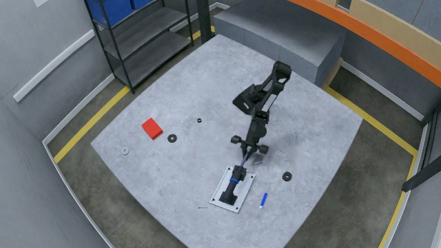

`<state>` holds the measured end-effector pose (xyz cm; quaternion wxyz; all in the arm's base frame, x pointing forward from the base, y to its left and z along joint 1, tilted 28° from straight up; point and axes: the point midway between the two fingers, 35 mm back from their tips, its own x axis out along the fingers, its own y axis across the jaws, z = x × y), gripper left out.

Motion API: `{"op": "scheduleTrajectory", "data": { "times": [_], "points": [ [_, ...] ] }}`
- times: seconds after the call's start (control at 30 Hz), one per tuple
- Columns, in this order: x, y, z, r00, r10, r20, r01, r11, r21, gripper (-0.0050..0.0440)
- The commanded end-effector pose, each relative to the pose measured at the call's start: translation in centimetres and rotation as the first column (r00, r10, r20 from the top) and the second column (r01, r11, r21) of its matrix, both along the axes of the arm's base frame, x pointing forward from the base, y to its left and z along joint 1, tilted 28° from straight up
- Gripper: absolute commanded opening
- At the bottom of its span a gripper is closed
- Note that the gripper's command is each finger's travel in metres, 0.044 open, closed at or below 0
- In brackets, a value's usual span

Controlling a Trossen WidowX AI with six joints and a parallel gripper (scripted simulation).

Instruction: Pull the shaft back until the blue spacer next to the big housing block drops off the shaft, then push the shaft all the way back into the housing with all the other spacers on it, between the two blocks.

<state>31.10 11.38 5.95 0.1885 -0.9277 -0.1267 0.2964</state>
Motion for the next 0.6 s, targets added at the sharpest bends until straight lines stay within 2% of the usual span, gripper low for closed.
{"op": "scheduleTrajectory", "data": {
  "times": [0.0, 0.57],
  "points": [
    [0.05, -0.03, 0.7, 1.0, -0.004, 0.024, 0.004, 1.0, 0.006, -0.005],
    [-0.11, -0.03, 0.66, 1.0, -0.004, 0.024, 0.004, 1.0, 0.006, -0.005]
  ]
}}
